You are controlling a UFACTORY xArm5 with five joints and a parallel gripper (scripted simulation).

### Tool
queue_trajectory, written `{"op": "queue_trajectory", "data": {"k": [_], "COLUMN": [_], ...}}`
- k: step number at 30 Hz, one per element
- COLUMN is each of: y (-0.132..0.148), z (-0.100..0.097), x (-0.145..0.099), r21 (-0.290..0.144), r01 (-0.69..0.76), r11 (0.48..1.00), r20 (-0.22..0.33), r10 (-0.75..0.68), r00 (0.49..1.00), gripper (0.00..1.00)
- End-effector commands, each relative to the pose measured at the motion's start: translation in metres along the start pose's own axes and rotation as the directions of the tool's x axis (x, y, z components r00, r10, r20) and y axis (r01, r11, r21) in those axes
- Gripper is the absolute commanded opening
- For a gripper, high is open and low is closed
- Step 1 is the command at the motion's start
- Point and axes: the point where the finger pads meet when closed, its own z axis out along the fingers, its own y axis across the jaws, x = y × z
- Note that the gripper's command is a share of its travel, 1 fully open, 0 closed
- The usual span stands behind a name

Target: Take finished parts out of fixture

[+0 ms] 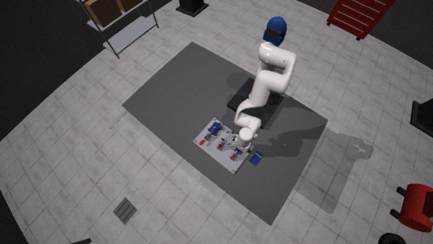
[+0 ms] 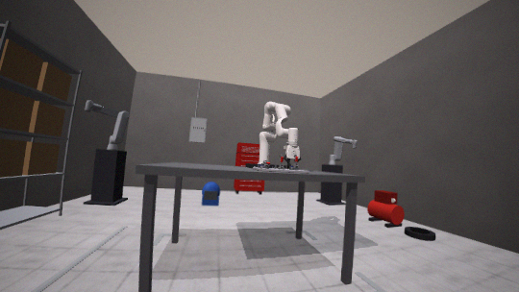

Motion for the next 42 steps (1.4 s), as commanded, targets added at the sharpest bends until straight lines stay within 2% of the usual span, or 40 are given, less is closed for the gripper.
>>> {"op": "queue_trajectory", "data": {"k": [1, 42], "y": [0.0, 0.001], "z": [-0.002, -0.033], "x": [-0.001, -0.001], "r21": [-0.001, -0.001], "r01": [0.0, 0.0], "r11": [1.0, 1.0], "r20": [0.004, 0.004], "r10": [0.0, 0.0], "r00": [1.0, 1.0], "gripper": [0.0, 0.0]}}
